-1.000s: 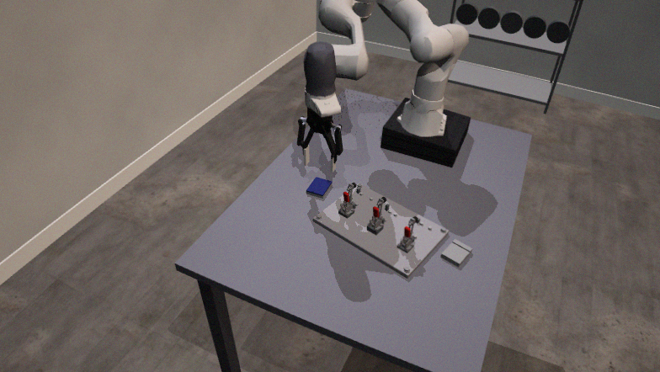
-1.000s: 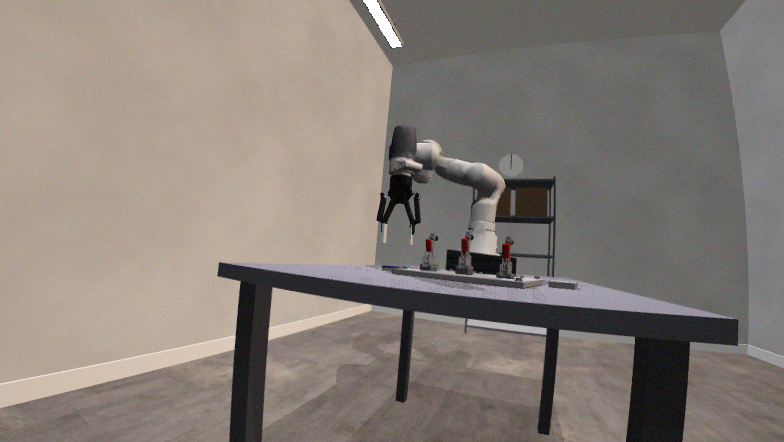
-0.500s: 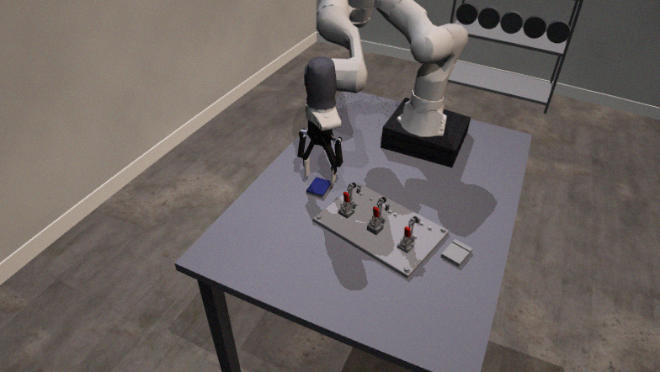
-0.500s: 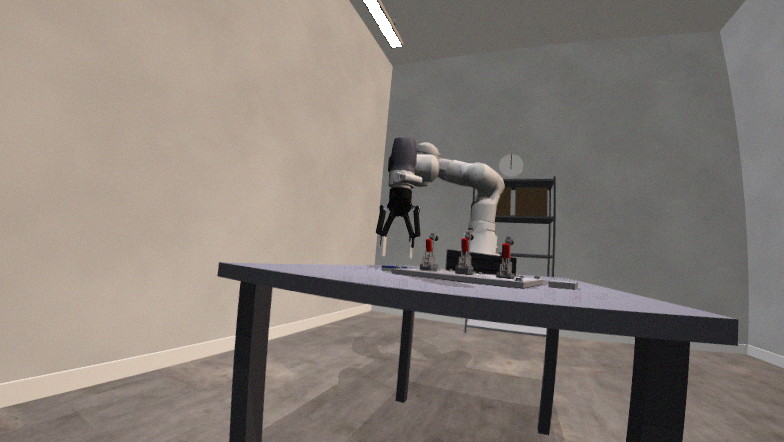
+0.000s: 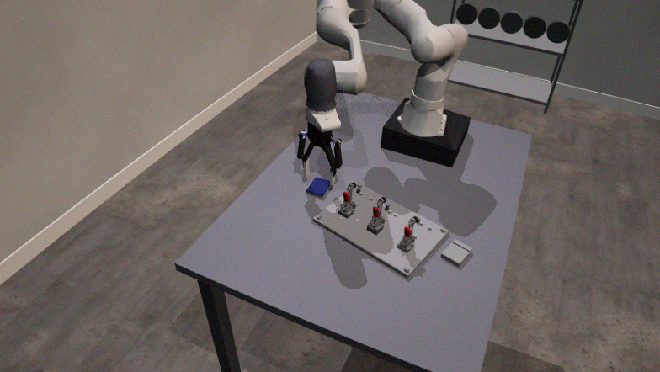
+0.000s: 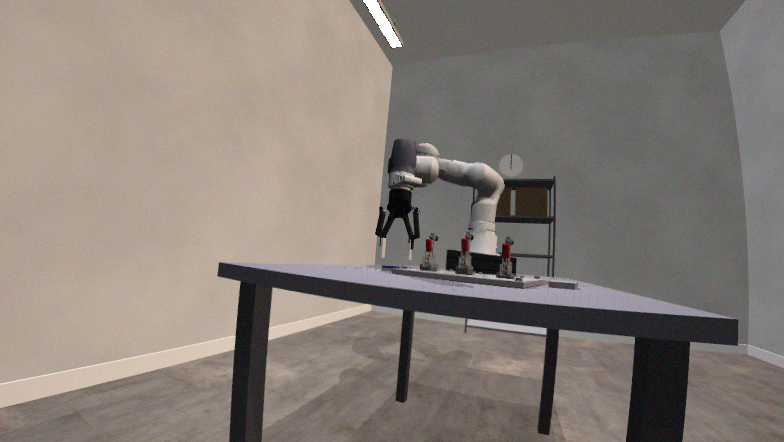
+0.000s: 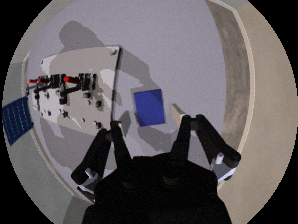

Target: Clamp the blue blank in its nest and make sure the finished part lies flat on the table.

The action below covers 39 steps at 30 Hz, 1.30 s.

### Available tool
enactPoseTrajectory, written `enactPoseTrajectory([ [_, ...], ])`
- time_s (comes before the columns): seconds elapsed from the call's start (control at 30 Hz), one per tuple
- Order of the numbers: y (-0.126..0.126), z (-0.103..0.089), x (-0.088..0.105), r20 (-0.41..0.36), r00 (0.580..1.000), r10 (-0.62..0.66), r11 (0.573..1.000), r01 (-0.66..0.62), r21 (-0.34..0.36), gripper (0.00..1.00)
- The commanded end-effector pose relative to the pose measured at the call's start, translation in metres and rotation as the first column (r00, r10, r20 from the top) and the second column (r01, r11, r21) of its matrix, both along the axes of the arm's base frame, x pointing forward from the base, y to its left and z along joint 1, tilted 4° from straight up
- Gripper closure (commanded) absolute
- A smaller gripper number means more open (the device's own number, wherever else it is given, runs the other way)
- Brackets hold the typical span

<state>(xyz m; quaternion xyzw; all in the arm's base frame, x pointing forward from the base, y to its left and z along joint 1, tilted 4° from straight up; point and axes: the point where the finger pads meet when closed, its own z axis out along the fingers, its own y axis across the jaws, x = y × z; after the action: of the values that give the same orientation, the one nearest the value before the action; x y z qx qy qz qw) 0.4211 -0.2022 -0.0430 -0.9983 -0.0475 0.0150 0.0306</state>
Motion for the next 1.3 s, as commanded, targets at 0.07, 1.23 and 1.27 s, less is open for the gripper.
enactPoseTrajectory([
  [0.07, 0.0, 0.0, 0.002, 0.004, 1.0, -0.008, 1.0, 0.008, 0.0, 0.42],
  [1.23, 0.003, -0.031, 0.003, 0.004, 1.0, -0.008, 1.0, 0.008, 0.0, 0.42],
  [1.27, 0.003, -0.031, 0.003, 0.004, 1.0, -0.008, 1.0, 0.008, 0.0, 0.42],
])
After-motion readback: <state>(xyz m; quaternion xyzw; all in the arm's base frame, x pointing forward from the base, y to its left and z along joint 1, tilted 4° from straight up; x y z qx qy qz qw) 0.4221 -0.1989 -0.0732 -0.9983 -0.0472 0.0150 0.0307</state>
